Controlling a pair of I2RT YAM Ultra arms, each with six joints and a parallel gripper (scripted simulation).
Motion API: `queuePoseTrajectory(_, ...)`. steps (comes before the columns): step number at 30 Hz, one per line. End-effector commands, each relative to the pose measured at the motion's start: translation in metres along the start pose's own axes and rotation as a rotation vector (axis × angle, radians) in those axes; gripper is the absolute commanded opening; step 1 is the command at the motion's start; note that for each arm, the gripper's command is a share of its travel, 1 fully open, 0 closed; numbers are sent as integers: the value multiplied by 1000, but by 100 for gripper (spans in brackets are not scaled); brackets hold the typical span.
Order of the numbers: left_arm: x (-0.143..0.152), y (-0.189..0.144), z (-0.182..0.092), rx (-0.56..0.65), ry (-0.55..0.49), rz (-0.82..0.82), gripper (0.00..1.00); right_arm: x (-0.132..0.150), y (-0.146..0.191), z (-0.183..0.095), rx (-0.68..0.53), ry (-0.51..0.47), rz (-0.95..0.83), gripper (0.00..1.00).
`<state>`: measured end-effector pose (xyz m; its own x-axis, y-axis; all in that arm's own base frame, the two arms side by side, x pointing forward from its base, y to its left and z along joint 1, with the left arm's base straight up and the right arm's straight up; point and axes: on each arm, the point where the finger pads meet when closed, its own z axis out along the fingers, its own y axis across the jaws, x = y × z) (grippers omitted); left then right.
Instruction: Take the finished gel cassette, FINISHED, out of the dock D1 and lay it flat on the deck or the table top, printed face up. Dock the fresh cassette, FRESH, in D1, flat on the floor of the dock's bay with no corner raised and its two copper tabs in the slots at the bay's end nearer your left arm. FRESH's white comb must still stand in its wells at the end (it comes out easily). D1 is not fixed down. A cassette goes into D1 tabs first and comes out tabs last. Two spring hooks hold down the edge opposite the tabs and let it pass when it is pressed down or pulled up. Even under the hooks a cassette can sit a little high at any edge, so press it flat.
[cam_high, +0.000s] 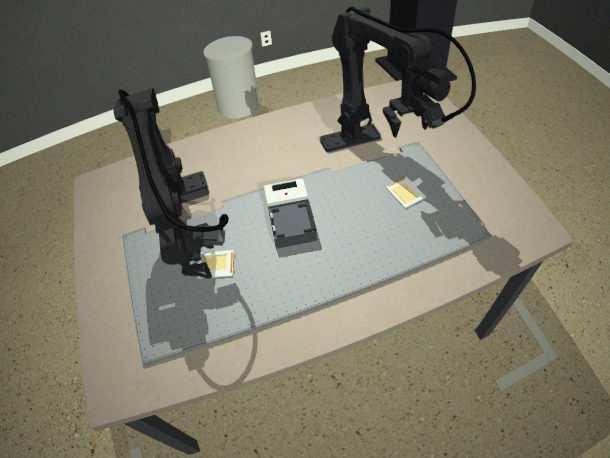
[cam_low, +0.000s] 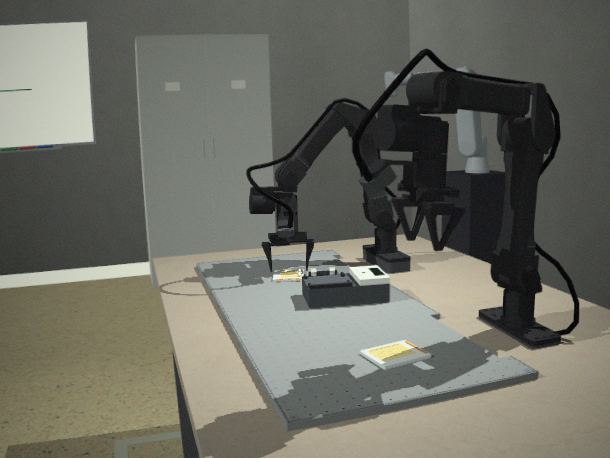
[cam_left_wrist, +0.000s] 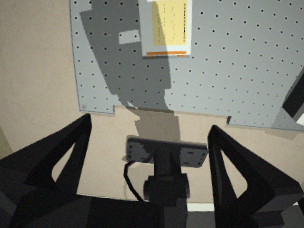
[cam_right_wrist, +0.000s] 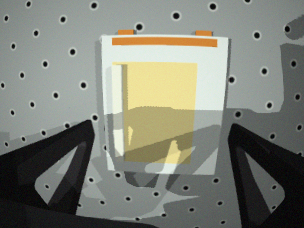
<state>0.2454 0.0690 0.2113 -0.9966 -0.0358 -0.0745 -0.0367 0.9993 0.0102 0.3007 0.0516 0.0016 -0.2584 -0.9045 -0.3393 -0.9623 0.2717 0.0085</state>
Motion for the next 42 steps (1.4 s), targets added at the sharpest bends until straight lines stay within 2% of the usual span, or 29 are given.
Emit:
queuePoseTrajectory(1,-2,4,-15,1,17,-5,100,-6,2,-9,25,-16,-18,98)
queuePoseTrajectory(42,-2,4,-15,1,17,-5,100,-5,1,-11,25,-17,-9,98)
